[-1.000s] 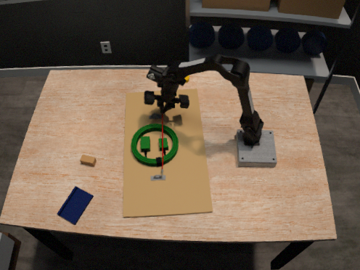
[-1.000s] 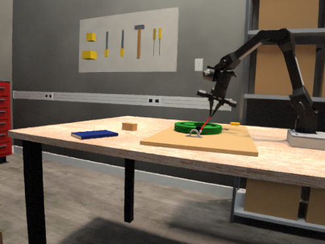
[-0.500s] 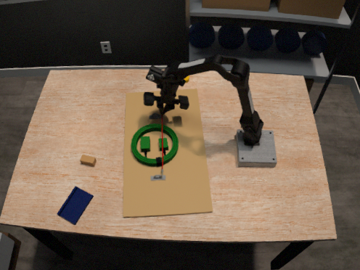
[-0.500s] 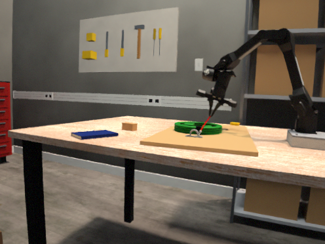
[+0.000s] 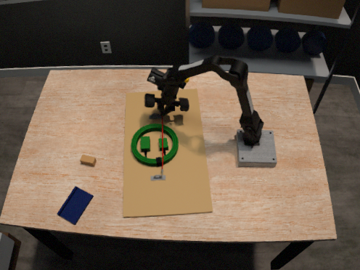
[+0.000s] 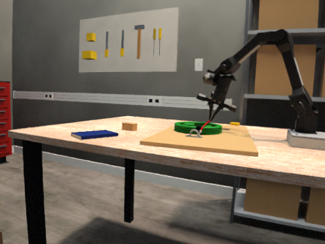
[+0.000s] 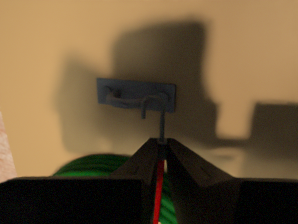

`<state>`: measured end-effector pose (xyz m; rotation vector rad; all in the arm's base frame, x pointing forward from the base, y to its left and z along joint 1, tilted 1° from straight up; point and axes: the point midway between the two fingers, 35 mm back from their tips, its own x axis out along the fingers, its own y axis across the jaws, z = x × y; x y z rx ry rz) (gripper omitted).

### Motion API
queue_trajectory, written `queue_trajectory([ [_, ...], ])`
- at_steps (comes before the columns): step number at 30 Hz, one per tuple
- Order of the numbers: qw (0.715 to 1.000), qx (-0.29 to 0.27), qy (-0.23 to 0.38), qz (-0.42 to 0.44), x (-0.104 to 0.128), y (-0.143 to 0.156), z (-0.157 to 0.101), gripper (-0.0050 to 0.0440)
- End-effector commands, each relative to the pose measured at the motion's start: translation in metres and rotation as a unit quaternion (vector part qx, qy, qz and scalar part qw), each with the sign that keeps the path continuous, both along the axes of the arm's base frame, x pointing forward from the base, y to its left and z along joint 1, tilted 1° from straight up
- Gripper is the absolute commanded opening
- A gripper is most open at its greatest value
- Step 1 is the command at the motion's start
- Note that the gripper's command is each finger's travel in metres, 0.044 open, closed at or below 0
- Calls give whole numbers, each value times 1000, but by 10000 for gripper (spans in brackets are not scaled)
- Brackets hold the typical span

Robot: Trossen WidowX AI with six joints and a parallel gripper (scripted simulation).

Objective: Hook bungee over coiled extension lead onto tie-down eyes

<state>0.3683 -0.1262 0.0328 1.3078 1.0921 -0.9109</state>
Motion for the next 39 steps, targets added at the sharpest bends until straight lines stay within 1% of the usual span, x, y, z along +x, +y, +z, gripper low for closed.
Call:
queue_trajectory([
  [1, 1000, -12, -8, -13, 1, -13, -1, -50],
  [12, 1000, -12, -8, -27, -3, -23, -23, -50],
  [26, 1000, -4, -17, -10, 3, -10, -12, -50],
  [39, 1000, -4, -17, -13, 3, -12, -12, -50],
])
